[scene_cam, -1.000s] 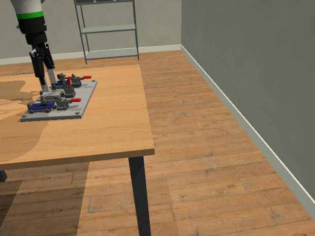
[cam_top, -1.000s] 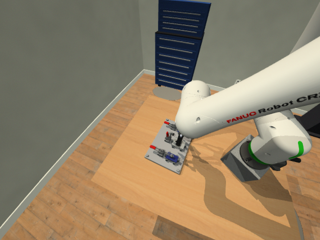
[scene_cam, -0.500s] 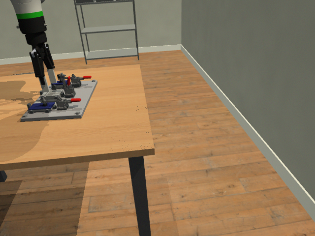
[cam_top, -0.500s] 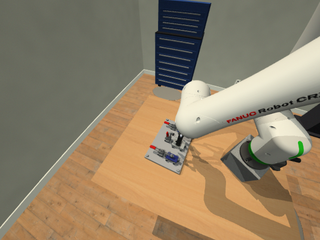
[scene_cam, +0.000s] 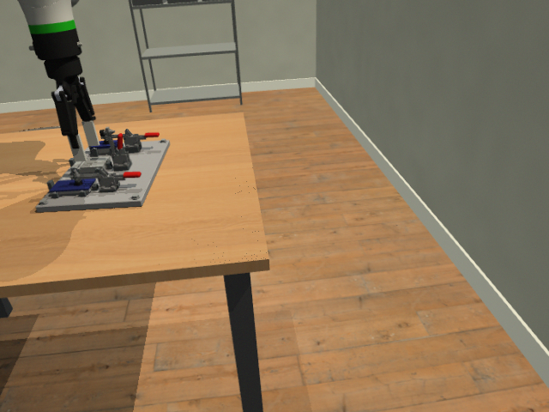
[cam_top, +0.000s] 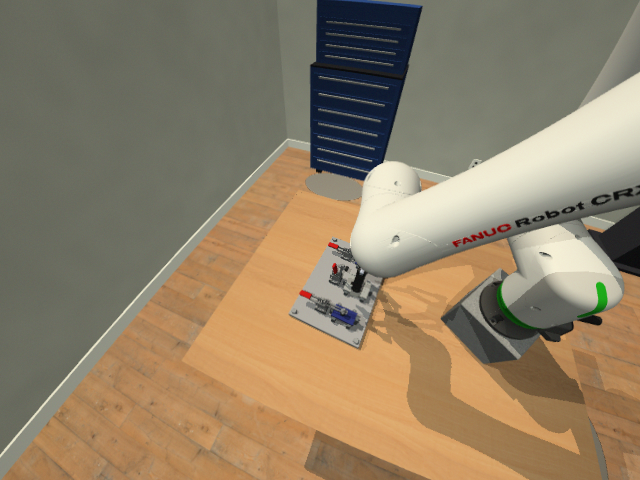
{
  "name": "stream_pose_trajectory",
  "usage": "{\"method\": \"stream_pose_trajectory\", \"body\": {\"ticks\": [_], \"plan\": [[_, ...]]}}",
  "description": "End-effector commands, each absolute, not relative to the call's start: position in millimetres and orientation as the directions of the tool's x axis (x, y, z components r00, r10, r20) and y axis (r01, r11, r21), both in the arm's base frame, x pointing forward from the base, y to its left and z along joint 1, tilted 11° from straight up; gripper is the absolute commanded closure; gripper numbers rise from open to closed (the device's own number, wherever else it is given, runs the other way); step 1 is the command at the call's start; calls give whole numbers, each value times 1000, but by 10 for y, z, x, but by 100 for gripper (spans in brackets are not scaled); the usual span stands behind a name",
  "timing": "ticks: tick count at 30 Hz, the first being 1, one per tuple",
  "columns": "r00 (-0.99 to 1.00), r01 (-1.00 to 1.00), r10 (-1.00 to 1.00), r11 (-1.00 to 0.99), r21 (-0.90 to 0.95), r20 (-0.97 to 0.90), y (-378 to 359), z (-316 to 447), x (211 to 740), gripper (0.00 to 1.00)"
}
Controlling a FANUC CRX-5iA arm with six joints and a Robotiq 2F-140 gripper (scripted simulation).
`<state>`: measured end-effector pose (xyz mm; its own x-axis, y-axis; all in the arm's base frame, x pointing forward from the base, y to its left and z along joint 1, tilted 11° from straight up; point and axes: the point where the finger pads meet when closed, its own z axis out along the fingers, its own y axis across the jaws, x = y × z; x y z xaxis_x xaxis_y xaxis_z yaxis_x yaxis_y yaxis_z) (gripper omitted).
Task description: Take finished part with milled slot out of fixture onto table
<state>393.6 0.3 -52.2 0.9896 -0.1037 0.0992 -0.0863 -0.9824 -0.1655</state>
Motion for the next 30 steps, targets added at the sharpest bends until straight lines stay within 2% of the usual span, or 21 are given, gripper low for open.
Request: {"method": "stream_pose_trajectory", "body": {"ticks": [1,30], "plan": [[990,-86,-104,-982,-165,100,3,-524,3938,42],[990,-86,-104,-982,-165,100,47,-805,3973,42]]}}
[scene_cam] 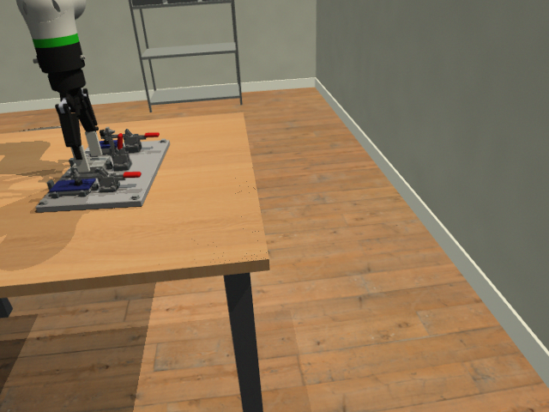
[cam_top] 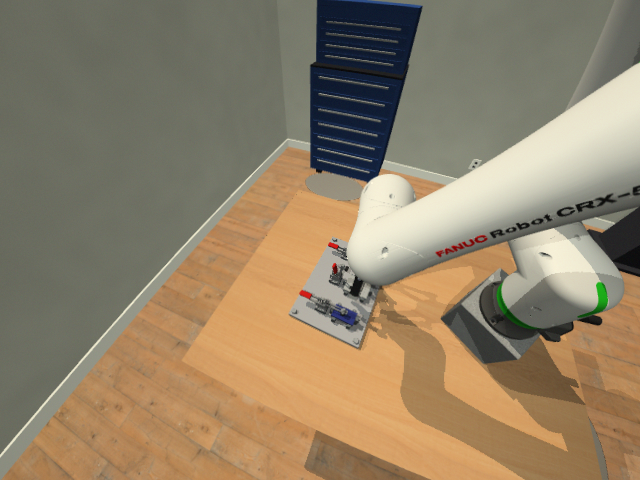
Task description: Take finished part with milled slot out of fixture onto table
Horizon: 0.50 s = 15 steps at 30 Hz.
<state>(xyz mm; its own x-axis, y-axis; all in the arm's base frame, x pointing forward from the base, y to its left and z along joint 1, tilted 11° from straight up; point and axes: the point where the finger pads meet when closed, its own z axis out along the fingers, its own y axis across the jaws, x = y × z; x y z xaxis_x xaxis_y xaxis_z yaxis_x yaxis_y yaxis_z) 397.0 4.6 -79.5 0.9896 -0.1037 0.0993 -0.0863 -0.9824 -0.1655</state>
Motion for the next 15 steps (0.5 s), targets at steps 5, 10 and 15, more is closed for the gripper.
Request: {"method": "stream_pose_trajectory", "body": {"ticks": [5,10,15], "plan": [[990,-86,-104,-982,-165,100,48,-817,3974,42],[990,-86,-104,-982,-165,100,49,-823,3975,42],[990,-86,-104,-982,-165,100,49,-823,3975,42]]}}
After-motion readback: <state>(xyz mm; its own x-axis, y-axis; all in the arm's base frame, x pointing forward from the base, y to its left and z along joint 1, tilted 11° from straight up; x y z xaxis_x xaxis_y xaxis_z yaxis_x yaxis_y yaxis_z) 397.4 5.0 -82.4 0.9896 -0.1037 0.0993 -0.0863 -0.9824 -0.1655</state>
